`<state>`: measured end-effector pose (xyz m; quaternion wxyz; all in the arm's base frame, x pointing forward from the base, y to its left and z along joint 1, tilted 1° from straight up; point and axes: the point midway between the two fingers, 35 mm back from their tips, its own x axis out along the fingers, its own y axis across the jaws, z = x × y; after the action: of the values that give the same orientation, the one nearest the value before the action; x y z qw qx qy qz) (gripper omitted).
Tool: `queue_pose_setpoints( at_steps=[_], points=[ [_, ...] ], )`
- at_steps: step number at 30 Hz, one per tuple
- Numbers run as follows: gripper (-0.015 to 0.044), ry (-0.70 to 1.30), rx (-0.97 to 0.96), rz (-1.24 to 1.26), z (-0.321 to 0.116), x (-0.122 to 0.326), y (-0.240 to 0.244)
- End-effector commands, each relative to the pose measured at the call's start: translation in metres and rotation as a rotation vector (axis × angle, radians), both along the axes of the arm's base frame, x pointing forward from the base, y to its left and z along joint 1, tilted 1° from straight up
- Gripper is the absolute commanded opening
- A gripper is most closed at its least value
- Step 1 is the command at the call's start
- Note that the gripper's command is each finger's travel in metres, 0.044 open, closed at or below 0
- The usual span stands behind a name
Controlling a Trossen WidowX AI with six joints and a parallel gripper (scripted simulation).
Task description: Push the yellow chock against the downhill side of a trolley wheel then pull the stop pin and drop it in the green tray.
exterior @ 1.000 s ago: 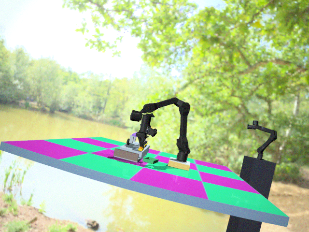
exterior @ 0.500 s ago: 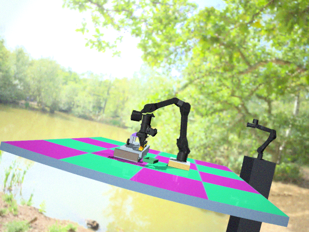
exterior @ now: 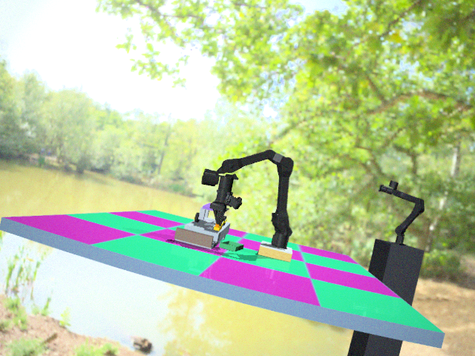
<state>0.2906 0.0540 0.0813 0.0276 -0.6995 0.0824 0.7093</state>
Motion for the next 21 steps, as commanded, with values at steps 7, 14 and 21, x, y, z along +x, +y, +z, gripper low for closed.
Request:
queue_pose_setpoints(
  at_steps=[7,14,21],
  points=[
    [0.0000,0.000,-0.001,-0.001,0.000,0.000,0.000],
    [0.0184,0.000,-0.001,-0.001,0.000,0.000,0.000],
    [0.0190,-0.003,-0.006,0.001,0.016,0.000,0.002]
  ],
)
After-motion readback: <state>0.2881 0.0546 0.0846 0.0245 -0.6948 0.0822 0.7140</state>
